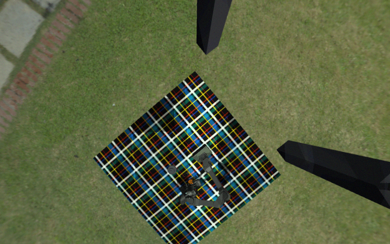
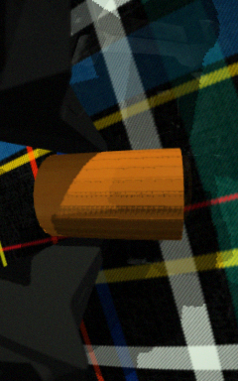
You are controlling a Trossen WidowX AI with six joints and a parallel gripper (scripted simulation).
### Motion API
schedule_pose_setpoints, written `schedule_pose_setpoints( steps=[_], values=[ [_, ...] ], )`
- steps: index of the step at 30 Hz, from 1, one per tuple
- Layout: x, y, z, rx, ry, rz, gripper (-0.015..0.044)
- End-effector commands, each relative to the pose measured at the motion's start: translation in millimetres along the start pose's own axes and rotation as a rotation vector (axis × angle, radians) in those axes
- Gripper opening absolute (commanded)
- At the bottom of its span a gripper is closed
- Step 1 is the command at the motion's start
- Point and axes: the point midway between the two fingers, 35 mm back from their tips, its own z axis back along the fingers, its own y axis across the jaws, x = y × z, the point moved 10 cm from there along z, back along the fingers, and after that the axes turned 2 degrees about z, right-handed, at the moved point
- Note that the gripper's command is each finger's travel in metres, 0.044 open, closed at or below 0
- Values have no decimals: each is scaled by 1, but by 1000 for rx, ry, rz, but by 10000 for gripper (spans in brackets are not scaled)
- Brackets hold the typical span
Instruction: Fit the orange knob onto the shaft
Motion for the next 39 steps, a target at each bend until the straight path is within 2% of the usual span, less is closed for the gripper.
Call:
schedule_pose_setpoints(
  steps=[1, 39],
  values=[
    [12, -1, 3, 1, 74, 0, 179],
    [100, -3, -6, 20, 637, 3, 179]
  ],
)
